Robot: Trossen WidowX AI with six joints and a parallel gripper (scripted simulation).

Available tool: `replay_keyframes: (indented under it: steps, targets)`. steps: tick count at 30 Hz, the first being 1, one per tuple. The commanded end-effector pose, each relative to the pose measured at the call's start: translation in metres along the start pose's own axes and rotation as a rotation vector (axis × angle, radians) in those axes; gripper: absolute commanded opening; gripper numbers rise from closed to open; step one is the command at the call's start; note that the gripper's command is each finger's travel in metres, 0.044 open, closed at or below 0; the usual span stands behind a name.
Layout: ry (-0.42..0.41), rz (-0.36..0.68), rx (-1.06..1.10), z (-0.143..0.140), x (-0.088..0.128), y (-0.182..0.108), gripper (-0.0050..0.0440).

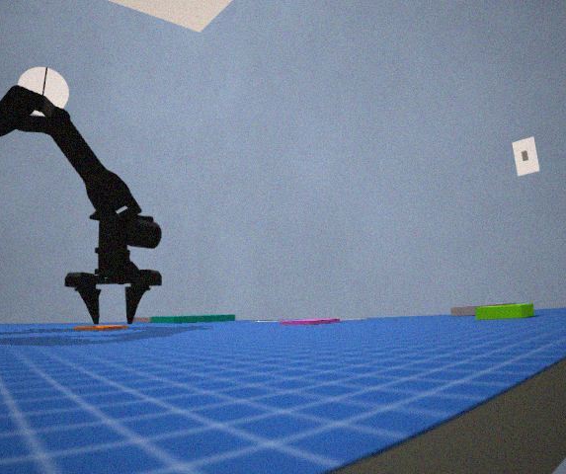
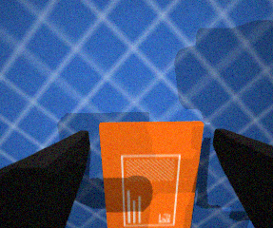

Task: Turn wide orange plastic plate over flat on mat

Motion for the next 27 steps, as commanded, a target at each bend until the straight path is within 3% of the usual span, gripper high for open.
replay_keyframes:
  steps: [1,27]
  targets:
    - [-0.009,-0.015,0.0,0.0006,0.0044,0.0025,0.0341]
    - [-0.01,-0.016,0.001,0.0006,0.0046,0.0026,0.0341]
Point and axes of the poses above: the point midway between the two fingers, 35 mm back from their tips, its own x axis back along the fingers, its own z axis across the jaws, y = z × x, the point moved 6 cm from there along x, back along the fingers, and after that the axes turned 2 degrees about x, right-handed, at the moved point
